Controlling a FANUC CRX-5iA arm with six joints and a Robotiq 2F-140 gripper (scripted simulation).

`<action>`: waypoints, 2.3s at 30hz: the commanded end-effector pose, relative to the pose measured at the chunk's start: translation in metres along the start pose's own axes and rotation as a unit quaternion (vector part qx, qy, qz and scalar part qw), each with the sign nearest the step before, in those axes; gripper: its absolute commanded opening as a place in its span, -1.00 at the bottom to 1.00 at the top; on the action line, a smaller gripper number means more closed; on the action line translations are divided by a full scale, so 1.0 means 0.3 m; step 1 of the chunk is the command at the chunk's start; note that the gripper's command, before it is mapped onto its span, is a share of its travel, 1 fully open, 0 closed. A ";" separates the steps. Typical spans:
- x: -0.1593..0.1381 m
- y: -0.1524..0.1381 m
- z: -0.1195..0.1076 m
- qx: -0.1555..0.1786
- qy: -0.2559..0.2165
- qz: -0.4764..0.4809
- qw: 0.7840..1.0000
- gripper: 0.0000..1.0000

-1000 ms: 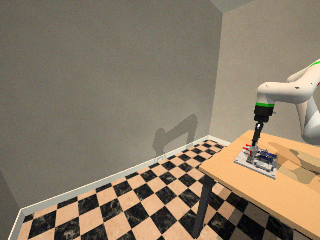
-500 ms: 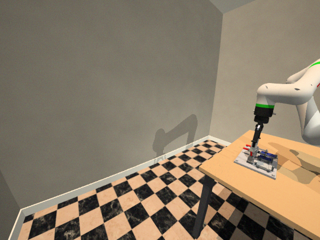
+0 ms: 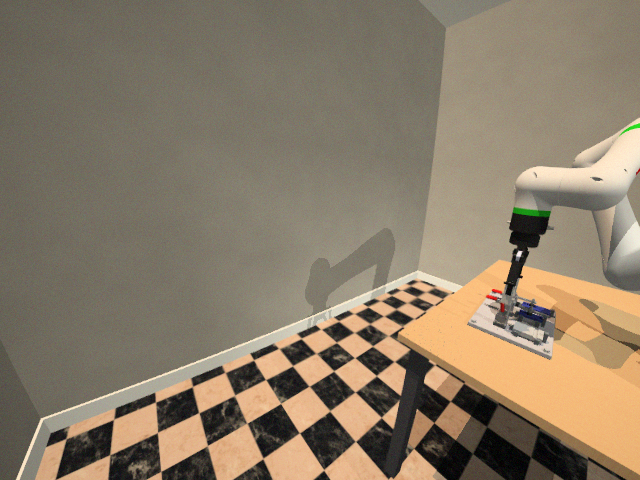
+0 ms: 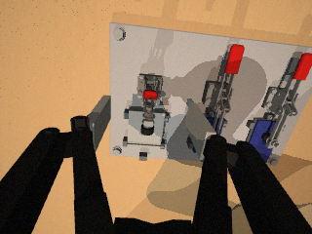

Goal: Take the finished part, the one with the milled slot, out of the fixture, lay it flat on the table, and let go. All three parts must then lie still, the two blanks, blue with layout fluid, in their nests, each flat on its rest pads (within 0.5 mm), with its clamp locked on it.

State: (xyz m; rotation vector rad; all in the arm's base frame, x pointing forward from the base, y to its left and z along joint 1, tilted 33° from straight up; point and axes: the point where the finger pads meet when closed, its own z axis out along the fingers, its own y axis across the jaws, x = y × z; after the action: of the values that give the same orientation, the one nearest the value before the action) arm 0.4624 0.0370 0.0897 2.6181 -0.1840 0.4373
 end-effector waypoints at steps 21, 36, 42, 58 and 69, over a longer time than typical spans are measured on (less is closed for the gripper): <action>-0.199 0.000 -0.001 0.000 0.000 0.000 1.000 0.16; -0.259 0.000 0.000 0.000 0.000 0.000 1.000 0.16; -0.259 0.000 0.000 0.000 0.000 0.000 1.000 0.16; -0.259 0.000 0.064 0.000 0.000 0.000 1.000 0.16; -0.259 0.000 0.159 0.000 0.000 0.000 1.000 0.16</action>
State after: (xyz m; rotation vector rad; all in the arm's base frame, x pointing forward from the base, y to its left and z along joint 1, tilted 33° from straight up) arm 0.4008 0.0202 0.0270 2.6181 -0.1839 0.4369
